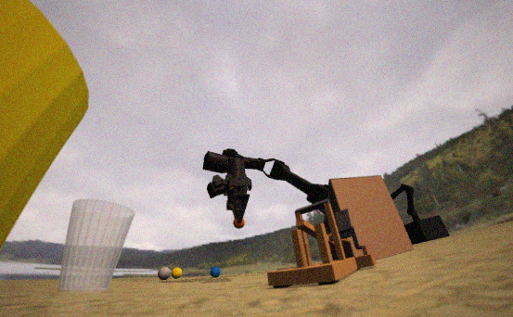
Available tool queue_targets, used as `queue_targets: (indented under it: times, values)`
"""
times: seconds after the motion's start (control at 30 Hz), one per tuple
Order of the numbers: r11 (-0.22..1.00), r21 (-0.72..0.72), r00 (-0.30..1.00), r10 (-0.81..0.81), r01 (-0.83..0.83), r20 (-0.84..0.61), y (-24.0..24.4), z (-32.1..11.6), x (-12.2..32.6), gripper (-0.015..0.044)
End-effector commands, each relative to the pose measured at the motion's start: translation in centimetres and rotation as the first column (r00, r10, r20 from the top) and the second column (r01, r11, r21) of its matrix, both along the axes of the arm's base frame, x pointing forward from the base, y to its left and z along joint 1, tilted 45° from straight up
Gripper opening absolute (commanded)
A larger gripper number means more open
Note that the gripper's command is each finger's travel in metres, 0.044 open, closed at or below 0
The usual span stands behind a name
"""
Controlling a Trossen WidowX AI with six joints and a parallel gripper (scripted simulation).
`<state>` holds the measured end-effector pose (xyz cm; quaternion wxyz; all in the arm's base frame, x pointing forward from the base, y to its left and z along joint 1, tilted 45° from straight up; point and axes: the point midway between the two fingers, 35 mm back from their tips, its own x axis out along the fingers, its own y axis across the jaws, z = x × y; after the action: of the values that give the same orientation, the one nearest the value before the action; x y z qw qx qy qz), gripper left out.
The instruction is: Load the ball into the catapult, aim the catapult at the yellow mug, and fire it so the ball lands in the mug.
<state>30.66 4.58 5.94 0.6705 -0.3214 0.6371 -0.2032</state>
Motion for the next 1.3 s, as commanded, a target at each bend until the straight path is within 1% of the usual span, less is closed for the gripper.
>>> queue_targets:
  times: [0.0,0.4,0.8,1.03,1.27]
  values:
    - [0.999,-0.004,0.995,0.04,-0.04,-0.091,1.8,-2.3,-1.5,0.0]
    - [0.984,-0.026,0.92,0.156,-0.176,-0.358,6.1,-8.8,-7.5,0.0]
    - [0.955,-0.08,0.797,0.189,-0.285,-0.574,7.7,-13.6,-14.6,0.0]
    - [0.936,-0.121,0.736,0.175,-0.33,-0.654,7.4,-15.2,-17.9,0.0]
    - [0.936,-0.122,0.735,0.174,-0.331,-0.655,6.5,-16.1,-17.7,0.0]
